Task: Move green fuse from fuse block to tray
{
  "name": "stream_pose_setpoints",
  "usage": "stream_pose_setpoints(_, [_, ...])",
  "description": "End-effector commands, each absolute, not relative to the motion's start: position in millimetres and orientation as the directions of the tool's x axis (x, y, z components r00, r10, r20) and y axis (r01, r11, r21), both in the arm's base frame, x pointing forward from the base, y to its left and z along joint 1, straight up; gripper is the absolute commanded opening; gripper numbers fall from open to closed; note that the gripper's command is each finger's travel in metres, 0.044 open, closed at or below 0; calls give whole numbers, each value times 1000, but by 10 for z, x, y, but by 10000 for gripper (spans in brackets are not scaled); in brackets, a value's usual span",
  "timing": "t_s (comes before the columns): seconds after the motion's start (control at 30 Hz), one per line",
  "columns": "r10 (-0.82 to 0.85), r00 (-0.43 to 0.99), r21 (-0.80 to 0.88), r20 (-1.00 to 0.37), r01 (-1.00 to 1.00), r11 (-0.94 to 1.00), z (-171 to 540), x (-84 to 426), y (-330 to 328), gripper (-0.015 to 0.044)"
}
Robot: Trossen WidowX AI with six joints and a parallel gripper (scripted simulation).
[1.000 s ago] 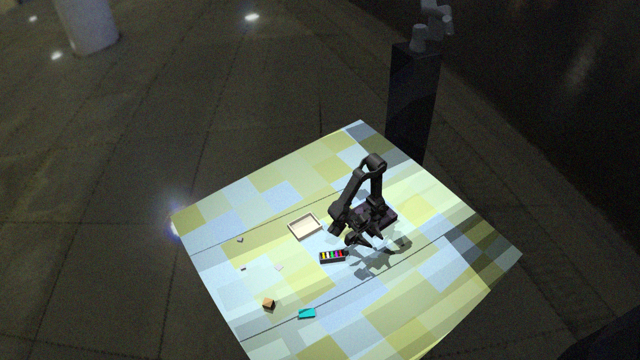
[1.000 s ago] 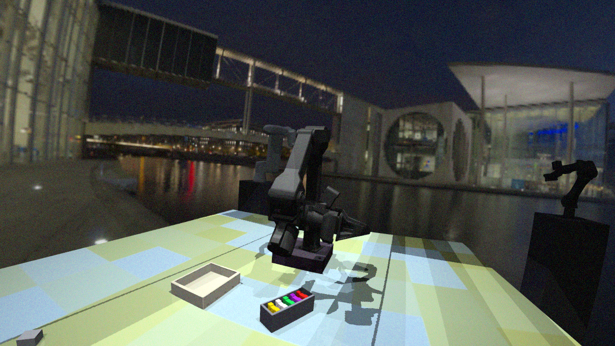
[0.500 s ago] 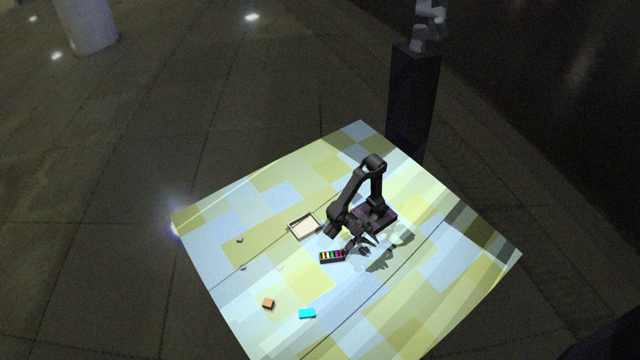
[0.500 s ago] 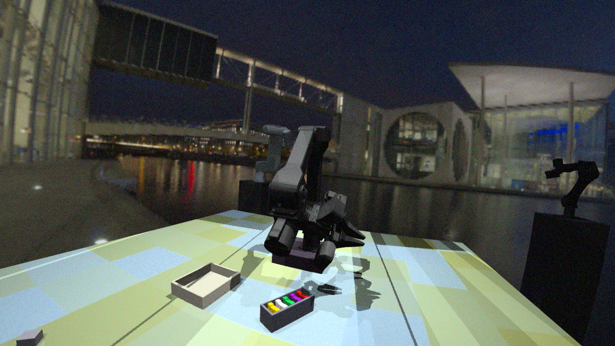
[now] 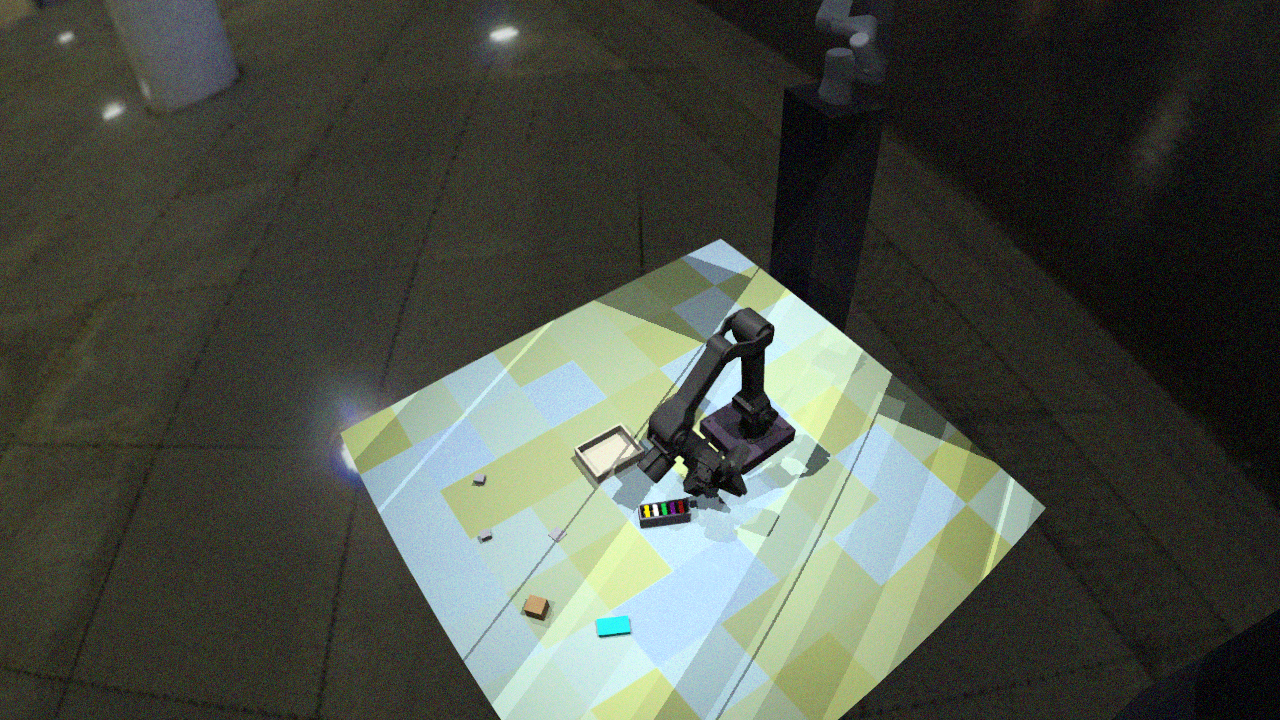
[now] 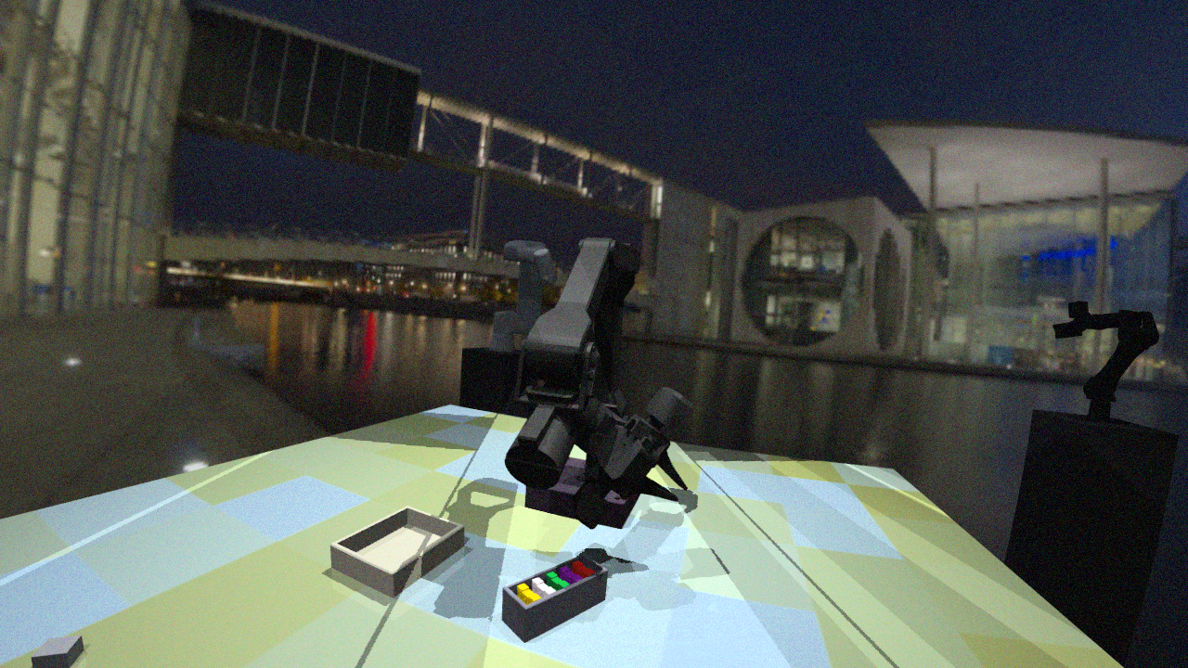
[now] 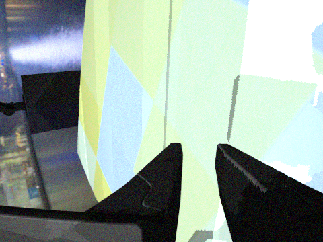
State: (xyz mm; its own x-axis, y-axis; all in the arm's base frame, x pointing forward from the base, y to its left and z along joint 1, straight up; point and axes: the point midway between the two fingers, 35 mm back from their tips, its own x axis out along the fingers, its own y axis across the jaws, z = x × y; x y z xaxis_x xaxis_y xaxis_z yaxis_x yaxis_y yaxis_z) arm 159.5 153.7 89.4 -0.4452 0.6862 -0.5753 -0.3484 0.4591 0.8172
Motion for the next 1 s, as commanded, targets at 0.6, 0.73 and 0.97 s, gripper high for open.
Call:
stream_pose_setpoints(0.6, [194,-165,-55,-967,879,473,633,2427,1096,69])
stream_pose_setpoints(0.73, [136,-110,-73,-985,965,253,651,2552,1045,69])
stream_pose_setpoints(0.97, [34,-5,-10,-999,985,-174,713,2807,950,69])
